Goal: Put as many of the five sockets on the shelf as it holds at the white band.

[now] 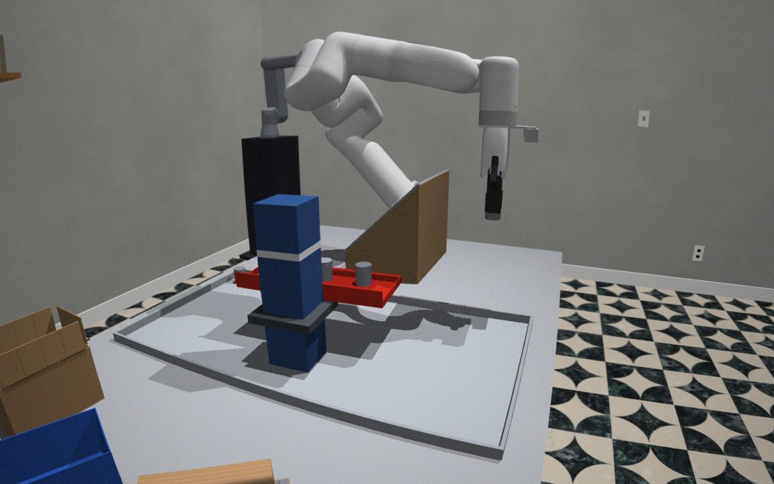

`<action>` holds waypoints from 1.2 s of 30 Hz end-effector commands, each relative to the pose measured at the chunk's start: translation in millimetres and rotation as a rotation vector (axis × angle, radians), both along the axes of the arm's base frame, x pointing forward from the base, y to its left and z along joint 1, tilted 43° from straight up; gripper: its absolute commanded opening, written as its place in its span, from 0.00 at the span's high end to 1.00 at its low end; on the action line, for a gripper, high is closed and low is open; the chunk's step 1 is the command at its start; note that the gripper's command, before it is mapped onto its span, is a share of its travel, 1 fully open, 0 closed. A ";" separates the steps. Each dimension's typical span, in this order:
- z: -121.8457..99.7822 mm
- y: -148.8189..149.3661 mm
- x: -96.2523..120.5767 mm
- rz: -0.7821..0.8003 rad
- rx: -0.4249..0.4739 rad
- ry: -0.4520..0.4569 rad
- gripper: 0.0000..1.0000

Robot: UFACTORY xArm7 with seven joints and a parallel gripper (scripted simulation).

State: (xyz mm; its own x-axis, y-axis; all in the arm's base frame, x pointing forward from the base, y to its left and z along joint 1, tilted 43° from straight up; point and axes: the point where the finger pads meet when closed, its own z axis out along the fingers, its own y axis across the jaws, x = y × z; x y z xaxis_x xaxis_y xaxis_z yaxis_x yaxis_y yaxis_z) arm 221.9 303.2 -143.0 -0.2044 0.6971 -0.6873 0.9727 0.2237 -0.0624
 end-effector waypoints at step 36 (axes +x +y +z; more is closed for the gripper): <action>-107.9 -83.7 68.9 0.001 0.004 -0.001 1.00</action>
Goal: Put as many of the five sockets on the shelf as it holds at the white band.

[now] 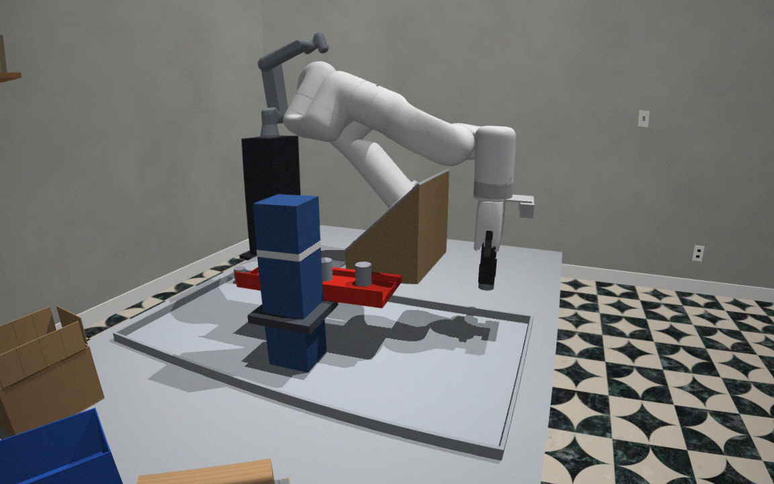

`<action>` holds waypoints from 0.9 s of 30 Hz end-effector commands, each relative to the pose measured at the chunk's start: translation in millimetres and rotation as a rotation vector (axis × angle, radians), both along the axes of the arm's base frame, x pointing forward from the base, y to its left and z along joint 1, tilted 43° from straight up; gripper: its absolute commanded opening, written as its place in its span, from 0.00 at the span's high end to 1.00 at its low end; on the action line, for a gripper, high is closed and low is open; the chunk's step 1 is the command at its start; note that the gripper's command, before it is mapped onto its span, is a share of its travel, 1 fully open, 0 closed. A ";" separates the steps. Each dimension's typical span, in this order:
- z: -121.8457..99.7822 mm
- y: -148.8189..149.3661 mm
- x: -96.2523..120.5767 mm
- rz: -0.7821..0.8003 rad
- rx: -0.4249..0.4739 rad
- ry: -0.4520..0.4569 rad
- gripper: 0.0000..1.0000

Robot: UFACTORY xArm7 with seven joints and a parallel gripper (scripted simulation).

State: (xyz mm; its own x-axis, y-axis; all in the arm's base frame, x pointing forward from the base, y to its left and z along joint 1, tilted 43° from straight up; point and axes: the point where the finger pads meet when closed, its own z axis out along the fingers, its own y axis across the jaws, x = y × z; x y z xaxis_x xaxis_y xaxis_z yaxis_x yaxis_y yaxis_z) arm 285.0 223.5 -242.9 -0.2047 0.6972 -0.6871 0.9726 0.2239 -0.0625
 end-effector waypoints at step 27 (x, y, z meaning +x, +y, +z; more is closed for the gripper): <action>-22.5 -15.5 14.9 0.001 0.004 -0.001 1.00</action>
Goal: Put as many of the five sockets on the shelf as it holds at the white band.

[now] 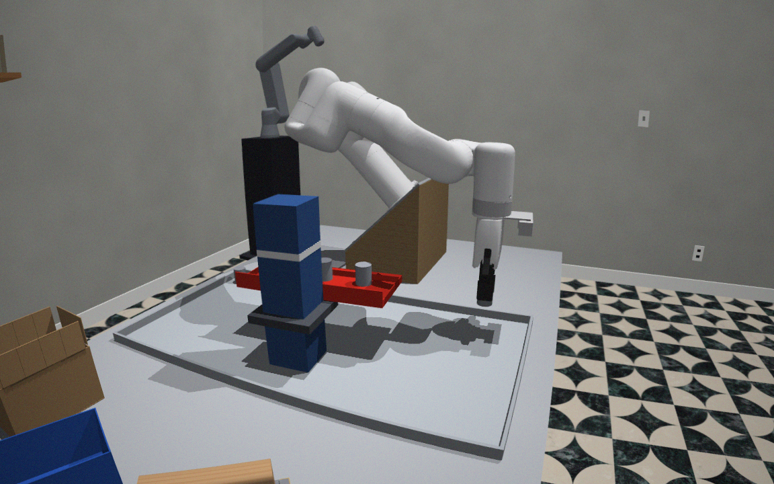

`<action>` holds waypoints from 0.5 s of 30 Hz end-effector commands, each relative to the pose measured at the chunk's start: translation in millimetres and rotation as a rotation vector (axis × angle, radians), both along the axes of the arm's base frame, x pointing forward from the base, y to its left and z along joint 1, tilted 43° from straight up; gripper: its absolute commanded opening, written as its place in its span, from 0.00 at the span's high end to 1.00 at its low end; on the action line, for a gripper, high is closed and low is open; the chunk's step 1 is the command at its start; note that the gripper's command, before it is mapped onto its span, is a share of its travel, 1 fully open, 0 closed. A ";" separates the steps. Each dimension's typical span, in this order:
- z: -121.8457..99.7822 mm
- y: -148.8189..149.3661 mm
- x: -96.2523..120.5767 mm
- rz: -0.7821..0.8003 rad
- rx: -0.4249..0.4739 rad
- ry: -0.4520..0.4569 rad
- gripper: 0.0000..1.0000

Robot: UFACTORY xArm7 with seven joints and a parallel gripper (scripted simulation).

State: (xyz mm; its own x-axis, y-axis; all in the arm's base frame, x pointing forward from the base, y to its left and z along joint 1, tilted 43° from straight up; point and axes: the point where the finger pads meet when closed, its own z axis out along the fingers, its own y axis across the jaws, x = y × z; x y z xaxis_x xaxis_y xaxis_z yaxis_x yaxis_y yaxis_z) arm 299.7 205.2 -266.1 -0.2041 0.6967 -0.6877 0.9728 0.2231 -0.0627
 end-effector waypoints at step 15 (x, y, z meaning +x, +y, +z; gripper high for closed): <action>-12.9 -9.2 3.0 0.001 0.005 -0.001 1.00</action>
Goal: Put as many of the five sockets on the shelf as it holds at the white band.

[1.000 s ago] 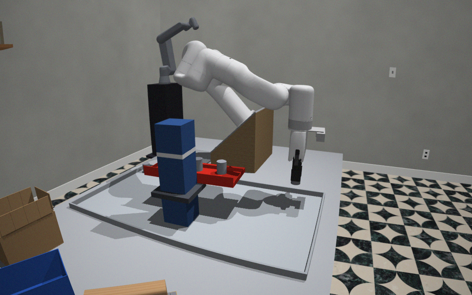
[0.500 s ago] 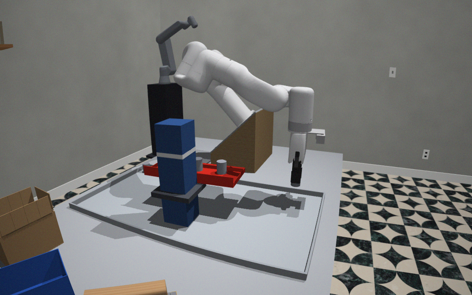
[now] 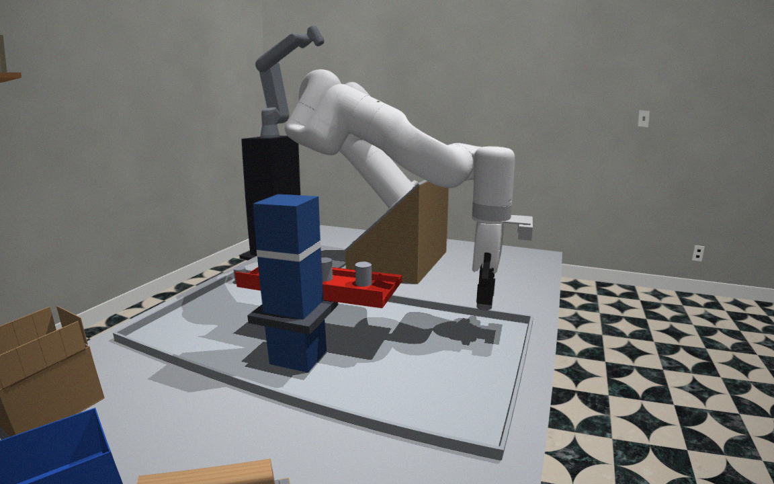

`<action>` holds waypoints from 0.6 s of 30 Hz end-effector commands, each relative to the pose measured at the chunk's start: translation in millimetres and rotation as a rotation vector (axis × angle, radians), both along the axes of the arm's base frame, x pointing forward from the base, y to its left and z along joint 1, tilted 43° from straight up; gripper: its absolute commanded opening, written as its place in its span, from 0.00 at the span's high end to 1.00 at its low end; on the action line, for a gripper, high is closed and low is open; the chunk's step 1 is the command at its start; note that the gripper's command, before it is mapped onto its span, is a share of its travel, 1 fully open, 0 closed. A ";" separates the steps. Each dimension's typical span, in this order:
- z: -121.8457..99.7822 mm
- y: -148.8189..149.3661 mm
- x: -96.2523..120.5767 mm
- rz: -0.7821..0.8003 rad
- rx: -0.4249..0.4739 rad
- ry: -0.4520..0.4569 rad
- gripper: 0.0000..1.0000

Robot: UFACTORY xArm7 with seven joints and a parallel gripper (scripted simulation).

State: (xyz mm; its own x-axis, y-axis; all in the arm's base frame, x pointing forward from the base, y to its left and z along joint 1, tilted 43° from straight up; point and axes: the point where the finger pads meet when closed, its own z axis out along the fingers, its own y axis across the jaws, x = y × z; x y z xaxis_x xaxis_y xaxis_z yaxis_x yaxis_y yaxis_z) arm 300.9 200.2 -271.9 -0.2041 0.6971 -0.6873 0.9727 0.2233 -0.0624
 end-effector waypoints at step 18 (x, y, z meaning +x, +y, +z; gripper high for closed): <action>-18.4 -14.0 4.1 0.001 0.004 -0.001 1.00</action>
